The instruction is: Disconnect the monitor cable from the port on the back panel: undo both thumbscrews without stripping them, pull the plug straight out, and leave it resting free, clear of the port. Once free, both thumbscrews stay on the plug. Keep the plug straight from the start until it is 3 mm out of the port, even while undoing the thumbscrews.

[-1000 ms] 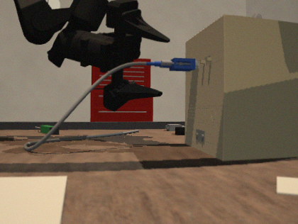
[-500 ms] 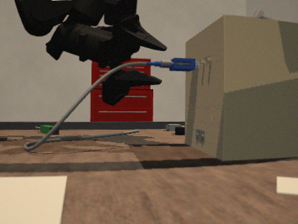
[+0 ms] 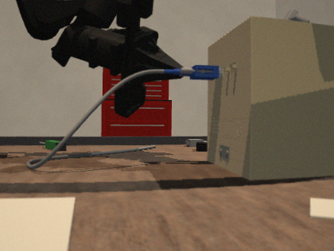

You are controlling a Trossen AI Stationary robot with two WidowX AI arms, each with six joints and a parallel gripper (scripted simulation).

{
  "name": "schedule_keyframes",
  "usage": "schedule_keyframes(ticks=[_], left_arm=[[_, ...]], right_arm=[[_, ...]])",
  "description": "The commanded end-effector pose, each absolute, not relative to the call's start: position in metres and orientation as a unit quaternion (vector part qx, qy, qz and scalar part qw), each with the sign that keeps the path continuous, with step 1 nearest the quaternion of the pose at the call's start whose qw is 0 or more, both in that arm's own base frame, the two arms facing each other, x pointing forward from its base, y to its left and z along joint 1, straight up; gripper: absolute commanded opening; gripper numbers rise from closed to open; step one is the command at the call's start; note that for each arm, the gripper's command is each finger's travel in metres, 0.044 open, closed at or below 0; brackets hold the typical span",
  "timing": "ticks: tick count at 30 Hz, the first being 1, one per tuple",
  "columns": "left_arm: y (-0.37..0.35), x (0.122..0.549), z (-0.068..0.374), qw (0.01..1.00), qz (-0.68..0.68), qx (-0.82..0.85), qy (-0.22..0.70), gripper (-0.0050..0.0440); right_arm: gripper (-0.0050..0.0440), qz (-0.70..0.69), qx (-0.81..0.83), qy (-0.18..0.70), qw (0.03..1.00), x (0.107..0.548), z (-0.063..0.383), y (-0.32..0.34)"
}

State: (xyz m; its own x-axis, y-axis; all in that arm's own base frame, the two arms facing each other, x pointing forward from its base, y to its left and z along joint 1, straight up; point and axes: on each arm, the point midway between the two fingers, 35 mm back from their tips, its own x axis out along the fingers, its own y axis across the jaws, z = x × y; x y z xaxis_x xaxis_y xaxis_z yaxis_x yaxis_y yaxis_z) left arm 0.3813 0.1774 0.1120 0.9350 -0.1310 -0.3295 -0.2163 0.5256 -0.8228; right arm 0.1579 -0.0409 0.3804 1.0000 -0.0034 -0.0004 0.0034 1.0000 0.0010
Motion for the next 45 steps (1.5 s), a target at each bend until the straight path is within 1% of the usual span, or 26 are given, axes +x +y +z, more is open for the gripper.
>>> schedule_keyframes(ticks=[1,25,45], left_arm=[[0.1794,0.3832,0.1217,0.862,0.023,-0.477,0.169,0.0000],[0.1810,0.3821,0.1182,0.825,-0.009,-0.547,0.143,0.0000],[0.1823,0.3817,0.1137,0.774,-0.045,-0.622,0.111,0.0000]], right_arm=[[0.0440,0.000,-0.003,-0.001,1.000,0.1576,0.3837,-0.0394],[0.0440,0.000,-0.003,-0.001,1.000,0.1576,0.3837,-0.0394],[0.0440,0.000,-0.003,-0.001,1.000,0.1576,0.3837,-0.0394]])
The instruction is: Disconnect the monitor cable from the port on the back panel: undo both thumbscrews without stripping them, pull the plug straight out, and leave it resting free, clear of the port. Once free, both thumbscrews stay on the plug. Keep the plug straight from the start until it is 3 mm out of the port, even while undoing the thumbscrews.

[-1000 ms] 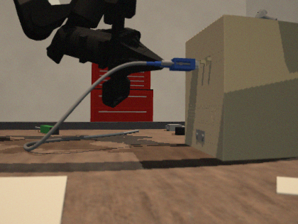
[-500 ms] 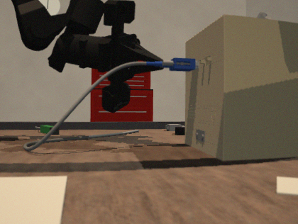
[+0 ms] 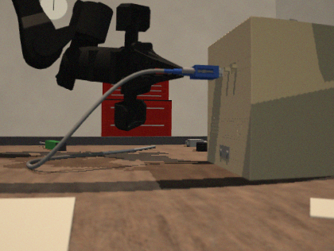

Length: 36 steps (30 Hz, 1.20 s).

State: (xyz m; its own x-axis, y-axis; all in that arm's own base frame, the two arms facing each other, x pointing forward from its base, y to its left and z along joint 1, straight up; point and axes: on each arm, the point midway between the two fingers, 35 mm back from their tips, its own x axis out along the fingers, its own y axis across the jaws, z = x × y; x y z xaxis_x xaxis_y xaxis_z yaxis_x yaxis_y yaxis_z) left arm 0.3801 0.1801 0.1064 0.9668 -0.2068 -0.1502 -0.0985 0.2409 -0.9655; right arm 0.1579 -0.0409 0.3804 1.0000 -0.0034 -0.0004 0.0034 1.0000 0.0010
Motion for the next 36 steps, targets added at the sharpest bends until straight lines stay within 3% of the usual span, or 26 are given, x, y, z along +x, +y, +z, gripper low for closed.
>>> schedule_keyframes(ticks=[1,36], left_arm=[[0.1823,0.3817,0.1137,0.774,-0.045,-0.622,0.111,0.0000],[0.1810,0.3774,0.1088,0.714,-0.081,-0.691,0.077,0.0000]], right_arm=[[0.0440,0.000,-0.003,-0.001,1.000,0.1576,0.3837,-0.0394],[0.0440,0.000,-0.003,-0.001,1.000,0.1576,0.3837,-0.0394]])
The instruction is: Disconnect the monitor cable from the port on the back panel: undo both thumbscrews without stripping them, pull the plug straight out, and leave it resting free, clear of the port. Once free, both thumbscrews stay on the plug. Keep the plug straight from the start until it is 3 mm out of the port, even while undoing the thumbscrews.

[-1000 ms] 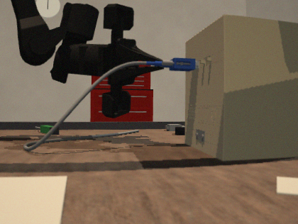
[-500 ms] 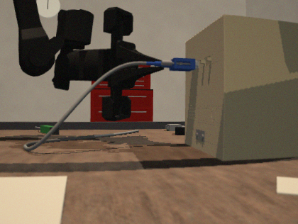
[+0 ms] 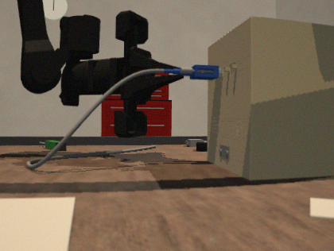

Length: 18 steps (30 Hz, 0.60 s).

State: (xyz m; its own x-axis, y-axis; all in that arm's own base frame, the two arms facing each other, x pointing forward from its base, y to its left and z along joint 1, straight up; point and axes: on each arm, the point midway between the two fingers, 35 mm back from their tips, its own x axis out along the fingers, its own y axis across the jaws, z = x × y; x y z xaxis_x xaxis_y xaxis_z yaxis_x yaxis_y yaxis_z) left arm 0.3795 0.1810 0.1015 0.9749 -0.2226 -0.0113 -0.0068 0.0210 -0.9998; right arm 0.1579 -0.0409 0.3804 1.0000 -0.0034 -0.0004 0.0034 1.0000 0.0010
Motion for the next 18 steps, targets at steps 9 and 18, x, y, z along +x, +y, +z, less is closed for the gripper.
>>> schedule_keyframes(ticks=[9,18], left_arm=[[0.1822,0.3803,0.1089,0.714,-0.081,-0.691,0.077,0.0000],[0.1825,0.3811,0.1090,0.714,-0.081,-0.691,0.077,0.0000]], right_arm=[[0.0440,0.000,-0.003,-0.001,1.000,0.1576,0.3837,-0.0394],[0.0440,0.000,-0.003,-0.001,1.000,0.1576,0.3837,-0.0394]])
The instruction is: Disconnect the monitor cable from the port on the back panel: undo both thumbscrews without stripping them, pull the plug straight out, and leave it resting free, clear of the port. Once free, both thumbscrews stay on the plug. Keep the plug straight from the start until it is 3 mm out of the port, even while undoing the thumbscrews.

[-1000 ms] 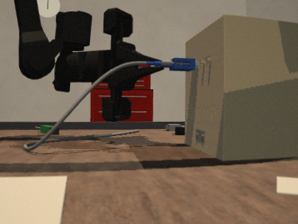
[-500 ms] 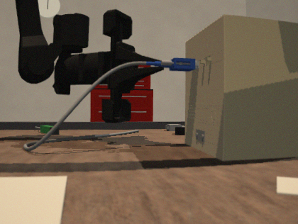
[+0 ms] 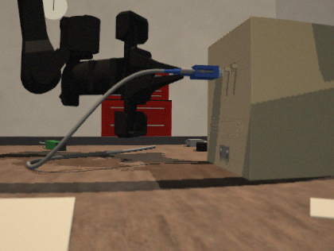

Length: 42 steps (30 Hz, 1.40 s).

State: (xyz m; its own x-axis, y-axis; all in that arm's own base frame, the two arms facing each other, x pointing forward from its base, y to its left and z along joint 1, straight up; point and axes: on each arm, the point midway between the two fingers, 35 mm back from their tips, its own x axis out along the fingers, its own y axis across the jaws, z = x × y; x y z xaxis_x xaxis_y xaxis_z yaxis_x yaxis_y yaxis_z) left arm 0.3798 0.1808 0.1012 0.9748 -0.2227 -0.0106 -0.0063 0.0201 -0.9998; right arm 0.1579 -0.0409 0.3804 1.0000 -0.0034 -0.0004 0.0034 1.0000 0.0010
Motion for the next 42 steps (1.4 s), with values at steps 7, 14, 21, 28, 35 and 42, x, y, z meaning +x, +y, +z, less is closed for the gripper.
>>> schedule_keyframes(ticks=[7,14,21,28,35,42], left_arm=[[0.183,0.381,0.109,0.714,-0.081,-0.691,0.077,0.0168],[0.183,0.381,0.109,0.714,-0.081,-0.691,0.077,0.0288],[0.183,0.381,0.109,0.714,-0.081,-0.691,0.077,0.0440],[0.183,0.381,0.109,0.714,-0.081,-0.691,0.077,0.0440],[0.185,0.385,0.112,0.742,-0.061,-0.662,0.082,0.0440],[0.188,0.391,0.124,0.815,-0.024,-0.571,0.098,0.0440]], right_arm=[[0.0440,0.000,-0.003,-0.001,1.000,0.158,0.384,-0.039],[0.0440,0.000,-0.003,-0.001,1.000,0.158,0.384,-0.039],[0.0440,0.000,-0.003,-0.001,1.000,0.158,0.384,-0.039],[0.0440,0.000,-0.003,-0.001,1.000,0.158,0.384,-0.039],[0.0440,0.000,-0.003,-0.001,1.000,0.158,0.384,-0.039],[0.0440,0.000,-0.003,-0.001,1.000,0.158,0.384,-0.039]])
